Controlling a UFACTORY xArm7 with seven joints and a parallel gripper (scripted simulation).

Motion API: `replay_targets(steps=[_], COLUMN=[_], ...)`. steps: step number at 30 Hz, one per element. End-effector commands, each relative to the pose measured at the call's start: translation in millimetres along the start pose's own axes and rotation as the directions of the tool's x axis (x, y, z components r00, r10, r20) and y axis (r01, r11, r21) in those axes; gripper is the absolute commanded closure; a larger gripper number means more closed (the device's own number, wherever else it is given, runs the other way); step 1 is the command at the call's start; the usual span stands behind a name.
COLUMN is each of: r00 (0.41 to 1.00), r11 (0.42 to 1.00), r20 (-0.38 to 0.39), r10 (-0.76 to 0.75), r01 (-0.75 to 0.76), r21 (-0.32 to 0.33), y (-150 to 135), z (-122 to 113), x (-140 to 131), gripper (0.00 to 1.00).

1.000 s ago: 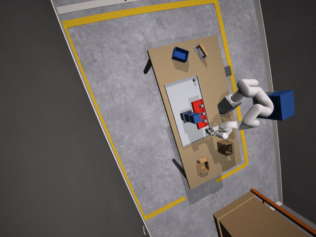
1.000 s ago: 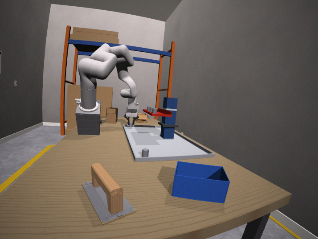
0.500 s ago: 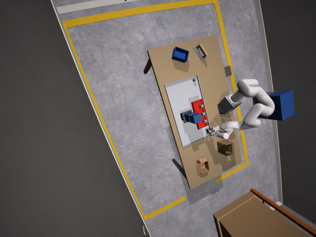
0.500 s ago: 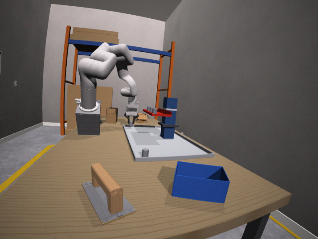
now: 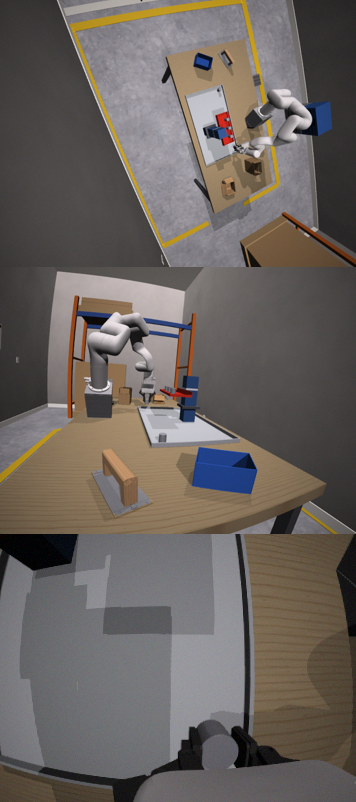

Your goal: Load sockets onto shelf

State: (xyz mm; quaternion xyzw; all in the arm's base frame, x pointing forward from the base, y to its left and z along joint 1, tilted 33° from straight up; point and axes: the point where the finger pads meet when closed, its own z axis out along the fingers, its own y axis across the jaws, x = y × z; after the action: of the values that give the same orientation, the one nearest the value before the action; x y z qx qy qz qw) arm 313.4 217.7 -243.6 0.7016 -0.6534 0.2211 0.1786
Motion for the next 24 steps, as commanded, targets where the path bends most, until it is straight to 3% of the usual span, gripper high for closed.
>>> replay_targets(steps=[1,24], r00=[1.000,1.000], r11=[1.000,1.000], r20=[0.003,0.003], r10=[0.000,0.000], r01=[0.000,0.000], r21=[0.002,0.002], y=[-0.8,1.1], z=[-7.6,-13.0], x=[-1.2,-1.2], gripper=[1.00,1.00])
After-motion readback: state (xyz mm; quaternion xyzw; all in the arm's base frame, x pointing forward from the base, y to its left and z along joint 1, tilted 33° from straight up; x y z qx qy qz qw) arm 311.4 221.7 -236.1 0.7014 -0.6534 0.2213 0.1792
